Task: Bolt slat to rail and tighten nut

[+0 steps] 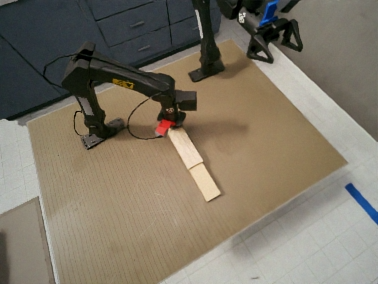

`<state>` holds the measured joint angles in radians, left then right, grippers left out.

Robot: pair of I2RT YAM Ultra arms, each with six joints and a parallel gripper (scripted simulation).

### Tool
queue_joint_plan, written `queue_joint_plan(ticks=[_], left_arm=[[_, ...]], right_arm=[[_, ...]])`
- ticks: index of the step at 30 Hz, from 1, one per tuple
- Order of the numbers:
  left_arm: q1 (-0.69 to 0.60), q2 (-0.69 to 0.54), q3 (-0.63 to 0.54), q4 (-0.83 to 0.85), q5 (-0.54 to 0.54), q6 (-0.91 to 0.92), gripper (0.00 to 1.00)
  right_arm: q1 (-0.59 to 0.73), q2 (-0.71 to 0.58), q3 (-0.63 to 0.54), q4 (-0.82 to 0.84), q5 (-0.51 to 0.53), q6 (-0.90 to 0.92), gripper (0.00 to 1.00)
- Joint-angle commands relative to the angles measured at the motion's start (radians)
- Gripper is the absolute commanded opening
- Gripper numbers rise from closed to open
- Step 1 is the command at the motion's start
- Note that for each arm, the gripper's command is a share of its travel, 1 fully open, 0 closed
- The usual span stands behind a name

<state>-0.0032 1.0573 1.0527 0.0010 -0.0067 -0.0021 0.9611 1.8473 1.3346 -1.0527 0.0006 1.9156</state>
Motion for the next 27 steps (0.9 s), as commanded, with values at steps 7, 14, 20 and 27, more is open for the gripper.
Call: queue_joint_plan(ticks=[7,14,20,27], left_arm=[[0.0,-0.002,0.005,0.005,0.0,0.0,1.0],[0.0,-0.002,0.005,0.005,0.0,0.0,1.0],[0.0,-0.002,0.005,0.005,0.0,0.0,1.0],[0.0,-0.002,0.005,0.005,0.0,0.0,1.0]], right_arm=[[0.004,-0.008,0.014,-0.012,0.009,-0.275,0.34],[0.005,-0.009,0.017,-0.014,0.011,-0.62,0.34],[0.005,-0.009,0.018,-0.016,0.011,-0.804,0.34],[0.005,-0.01,0.02,-0.018,0.011,-1.194,0.34]])
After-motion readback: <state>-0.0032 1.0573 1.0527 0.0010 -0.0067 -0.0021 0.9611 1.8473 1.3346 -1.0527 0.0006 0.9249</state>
